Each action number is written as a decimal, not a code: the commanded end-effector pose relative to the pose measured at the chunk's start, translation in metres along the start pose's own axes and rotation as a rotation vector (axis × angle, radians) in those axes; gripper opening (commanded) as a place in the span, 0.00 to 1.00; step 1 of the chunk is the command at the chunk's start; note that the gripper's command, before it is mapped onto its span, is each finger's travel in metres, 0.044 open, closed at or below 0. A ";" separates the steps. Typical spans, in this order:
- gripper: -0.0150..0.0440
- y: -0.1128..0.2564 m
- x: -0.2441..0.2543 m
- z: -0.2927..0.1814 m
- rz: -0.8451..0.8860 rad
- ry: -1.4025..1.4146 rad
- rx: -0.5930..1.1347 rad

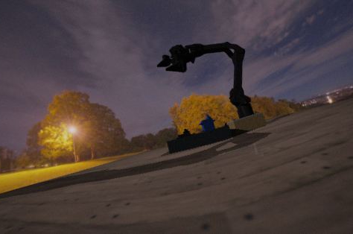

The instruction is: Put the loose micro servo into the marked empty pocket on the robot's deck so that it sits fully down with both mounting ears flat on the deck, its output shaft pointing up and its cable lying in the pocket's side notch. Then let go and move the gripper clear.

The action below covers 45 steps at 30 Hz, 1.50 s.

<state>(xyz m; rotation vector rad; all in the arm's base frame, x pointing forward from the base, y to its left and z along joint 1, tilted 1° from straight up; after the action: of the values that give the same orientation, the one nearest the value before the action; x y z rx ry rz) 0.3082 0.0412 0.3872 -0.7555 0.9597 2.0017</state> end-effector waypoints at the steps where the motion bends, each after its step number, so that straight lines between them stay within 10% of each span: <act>1: 0.98 0.000 0.001 -0.001 0.002 -0.004 0.003; 45: 1.00 -0.013 0.192 -0.147 0.426 -0.947 0.968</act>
<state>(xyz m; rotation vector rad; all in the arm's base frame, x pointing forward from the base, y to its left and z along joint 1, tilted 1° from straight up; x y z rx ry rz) 0.2560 0.0045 0.1730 0.7906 1.2702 1.6719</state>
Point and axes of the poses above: the point midway between the two fingers, 35 mm back from their tips, its own y axis back along the fingers, its own x axis across the jaws, z = x × y, the point moved 2 cm from there along y, back along the fingers
